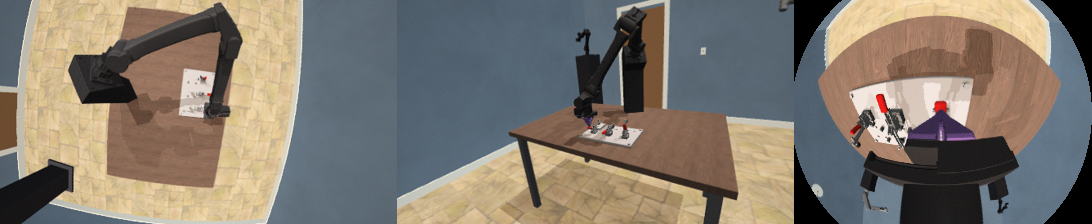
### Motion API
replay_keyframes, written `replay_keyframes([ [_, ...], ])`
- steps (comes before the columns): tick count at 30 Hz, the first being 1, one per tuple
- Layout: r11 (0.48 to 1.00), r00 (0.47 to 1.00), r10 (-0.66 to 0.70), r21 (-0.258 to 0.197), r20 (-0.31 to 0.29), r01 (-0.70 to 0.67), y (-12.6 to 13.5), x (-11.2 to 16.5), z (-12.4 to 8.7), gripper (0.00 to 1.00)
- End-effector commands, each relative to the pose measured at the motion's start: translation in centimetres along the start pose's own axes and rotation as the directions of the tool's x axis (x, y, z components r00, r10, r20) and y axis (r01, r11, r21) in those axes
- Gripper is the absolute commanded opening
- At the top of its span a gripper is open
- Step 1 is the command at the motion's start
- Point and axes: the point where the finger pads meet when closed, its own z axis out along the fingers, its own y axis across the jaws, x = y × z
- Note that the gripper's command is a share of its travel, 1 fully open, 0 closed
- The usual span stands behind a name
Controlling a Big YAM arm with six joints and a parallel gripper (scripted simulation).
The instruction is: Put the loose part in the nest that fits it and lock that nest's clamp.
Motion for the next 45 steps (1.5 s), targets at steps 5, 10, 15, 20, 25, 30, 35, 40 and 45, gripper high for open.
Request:
replay_keyframes([
  [5, 1.0, 0.999, -0.022, -0.011, 0.027, 0.023, 1.3, -1.5, 0.4, 0.0],
  [10, 1.0, 0.999, -0.021, -0.009, 0.028, 0.021, 1.2, -1.5, 0.3, 0.0],
  [15, 1.0, 0.999, -0.021, -0.009, 0.028, 0.021, 1.2, -1.5, 0.3, 0.0],
  [20, 1.0, 0.999, -0.021, -0.009, 0.028, 0.021, 1.2, -1.5, 0.3, 0.0],
  [25, 1.0, 0.999, -0.021, -0.009, 0.028, 0.021, 1.2, -1.5, 0.3, 0.0],
  [30, 1.0, 0.999, -0.02, -0.009, 0.026, 0.02, 1.2, -1.4, 0.4, 0.0],
  [35, 1.0, 1.0, -0.011, -0.009, 0.012, 0.011, 0.8, -0.6, 1.2, 0.0],
  [40, 1.0, 0.999, -0.022, -0.009, 0.028, 0.022, 1.2, -1.6, 0.5, 0.0],
  [45, 1.0, 0.999, -0.021, -0.009, 0.029, 0.022, 1.2, -1.6, 0.4, 0.0],
])
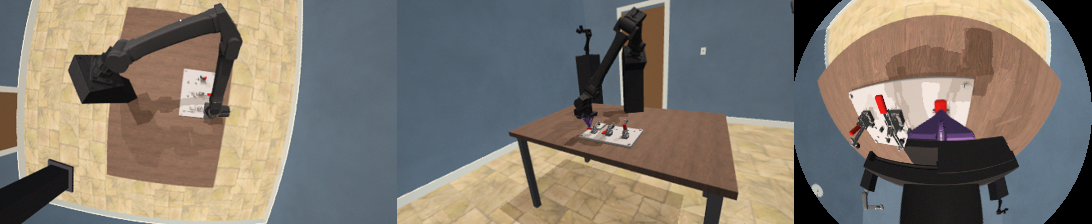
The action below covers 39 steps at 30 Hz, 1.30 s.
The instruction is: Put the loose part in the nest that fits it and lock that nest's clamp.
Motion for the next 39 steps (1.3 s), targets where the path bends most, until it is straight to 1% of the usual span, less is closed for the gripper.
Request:
replay_keyframes([
  [1, 1.0, 0.999, -0.021, -0.008, 0.029, 0.021, 1.17, -1.56, 0.08, 0.0],
  [18, 1.0, 0.999, -0.02, -0.008, 0.029, 0.021, 1.17, -1.54, 0.1, 0.0],
  [23, 1.0, 1.0, -0.009, -0.008, 0.011, 0.009, 0.77, -0.56, 0.99, 0.0],
  [27, 1.0, 0.999, -0.021, -0.01, 0.027, 0.022, 1.32, -1.49, 0.39, 0.0],
  [39, 1.0, 0.999, -0.02, -0.008, 0.028, 0.02, 1.15, -1.52, 0.3, 0.0],
])
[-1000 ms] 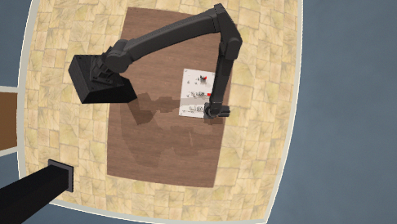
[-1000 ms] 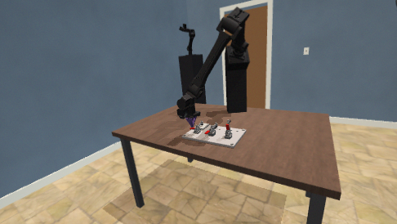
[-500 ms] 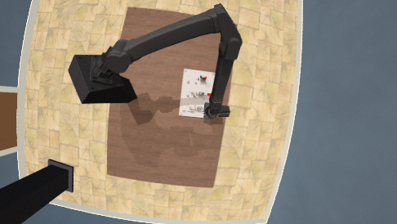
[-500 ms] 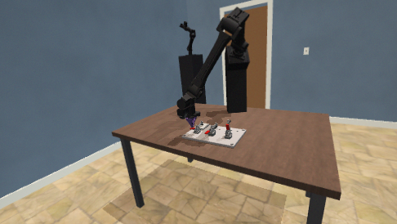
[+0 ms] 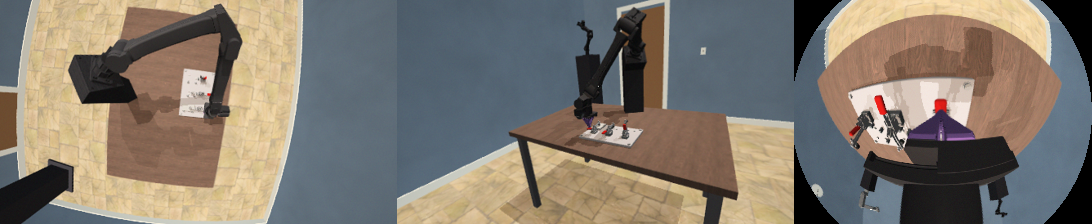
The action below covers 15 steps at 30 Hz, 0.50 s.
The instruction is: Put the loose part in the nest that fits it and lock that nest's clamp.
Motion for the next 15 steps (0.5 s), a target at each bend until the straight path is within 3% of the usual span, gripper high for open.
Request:
replay_keyframes([
  [1, 1.0, 0.999, -0.02, -0.008, 0.028, 0.02, 1.15, -1.52, 0.11, 0.0],
  [15, 1.0, 1.0, -0.017, -0.009, 0.022, 0.017, 1.14, -1.2, 0.43, 0.0],
])
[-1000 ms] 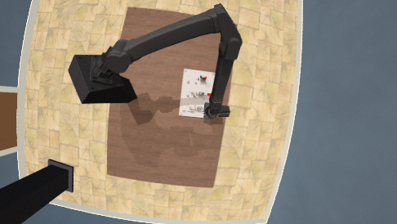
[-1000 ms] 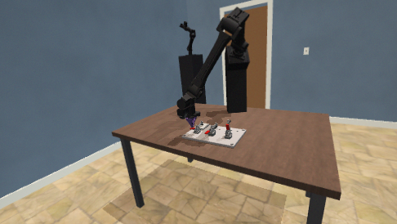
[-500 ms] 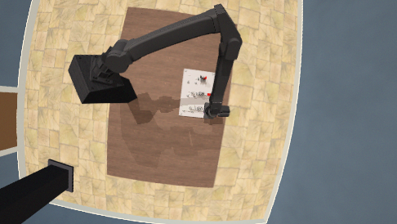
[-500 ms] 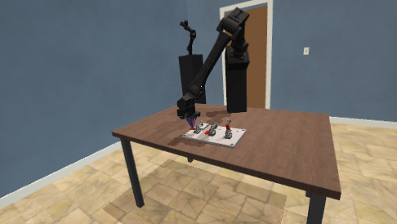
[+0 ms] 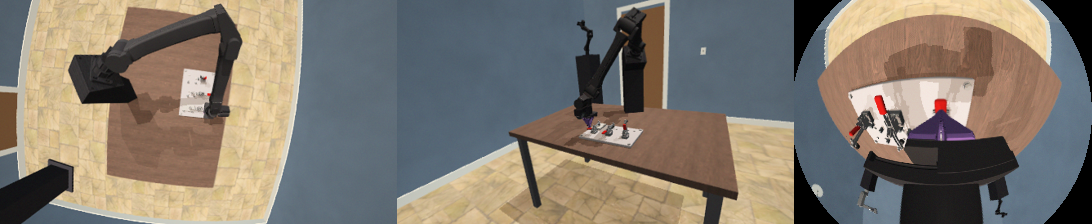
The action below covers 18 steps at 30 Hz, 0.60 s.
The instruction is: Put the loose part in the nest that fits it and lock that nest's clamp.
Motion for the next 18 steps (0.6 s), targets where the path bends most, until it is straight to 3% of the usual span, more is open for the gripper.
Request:
replay_keyframes([
  [1, 1.0, 1.0, -0.014, -0.009, 0.018, 0.014, 1.0, -0.9, 0.6, 0.0],
  [18, 1.0, 0.999, -0.02, -0.008, 0.029, 0.021, 1.2, -1.5, 0.3, 0.0],
])
